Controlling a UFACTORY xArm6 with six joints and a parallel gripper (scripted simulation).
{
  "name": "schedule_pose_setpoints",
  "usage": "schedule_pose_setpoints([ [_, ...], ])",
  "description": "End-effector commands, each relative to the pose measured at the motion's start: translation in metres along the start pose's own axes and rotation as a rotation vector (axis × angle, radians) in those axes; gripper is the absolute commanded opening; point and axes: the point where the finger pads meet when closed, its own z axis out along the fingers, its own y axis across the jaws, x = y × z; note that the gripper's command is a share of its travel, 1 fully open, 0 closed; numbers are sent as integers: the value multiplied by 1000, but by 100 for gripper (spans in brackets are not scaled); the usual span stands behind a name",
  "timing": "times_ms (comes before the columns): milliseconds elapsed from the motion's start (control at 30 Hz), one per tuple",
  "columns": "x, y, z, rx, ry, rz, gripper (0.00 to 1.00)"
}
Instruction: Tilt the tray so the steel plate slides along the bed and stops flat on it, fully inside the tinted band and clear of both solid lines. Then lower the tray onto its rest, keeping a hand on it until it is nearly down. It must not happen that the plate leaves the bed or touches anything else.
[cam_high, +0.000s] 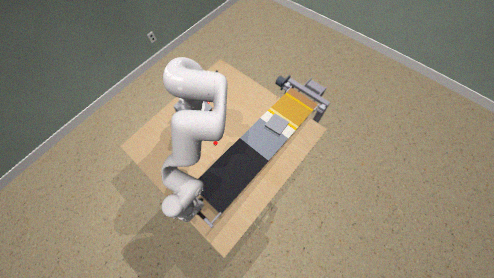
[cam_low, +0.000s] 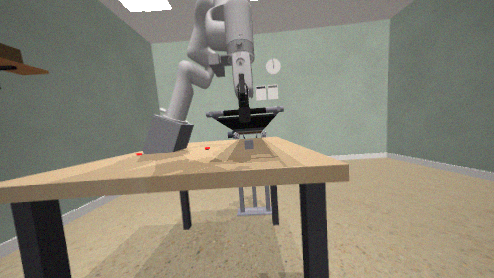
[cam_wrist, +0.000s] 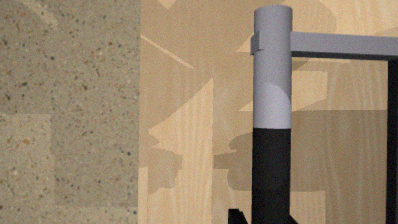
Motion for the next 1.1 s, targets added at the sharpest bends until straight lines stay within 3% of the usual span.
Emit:
schedule_pose_setpoints([
  [0,-1,-1,-6,4,-3,0,0],
  [1067,-1,1,-17,4,-3,0,0],
])
